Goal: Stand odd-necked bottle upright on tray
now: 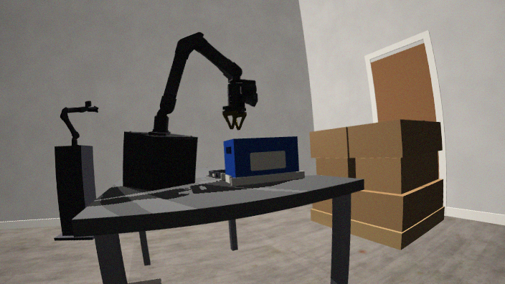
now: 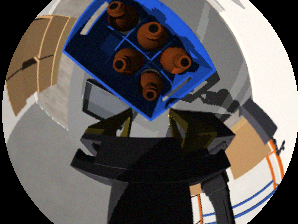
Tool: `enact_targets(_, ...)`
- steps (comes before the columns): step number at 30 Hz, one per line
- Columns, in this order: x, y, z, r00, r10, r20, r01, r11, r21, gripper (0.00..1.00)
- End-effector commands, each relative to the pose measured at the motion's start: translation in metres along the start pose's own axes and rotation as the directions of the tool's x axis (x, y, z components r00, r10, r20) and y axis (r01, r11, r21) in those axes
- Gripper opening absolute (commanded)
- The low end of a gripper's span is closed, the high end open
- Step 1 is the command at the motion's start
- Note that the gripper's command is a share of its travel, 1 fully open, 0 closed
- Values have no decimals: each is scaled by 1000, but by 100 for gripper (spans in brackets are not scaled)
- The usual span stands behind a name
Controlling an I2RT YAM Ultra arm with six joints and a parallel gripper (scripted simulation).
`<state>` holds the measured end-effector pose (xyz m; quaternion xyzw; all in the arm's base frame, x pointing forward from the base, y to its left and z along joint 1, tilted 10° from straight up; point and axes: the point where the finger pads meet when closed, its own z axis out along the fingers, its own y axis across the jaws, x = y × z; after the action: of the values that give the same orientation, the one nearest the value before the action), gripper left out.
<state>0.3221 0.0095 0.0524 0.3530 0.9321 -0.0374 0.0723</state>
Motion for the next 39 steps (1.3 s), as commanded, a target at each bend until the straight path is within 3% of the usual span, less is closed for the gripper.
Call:
enact_targets(1, 2, 2, -11, 1000, -8, 20, 8, 1000, -14, 61)
enact_targets(29, 2, 2, -3, 1000, -10, 24, 11, 1000, -19, 61)
enact_targets(39, 3, -1, 13, 1000, -11, 7, 11, 1000, -1, 61)
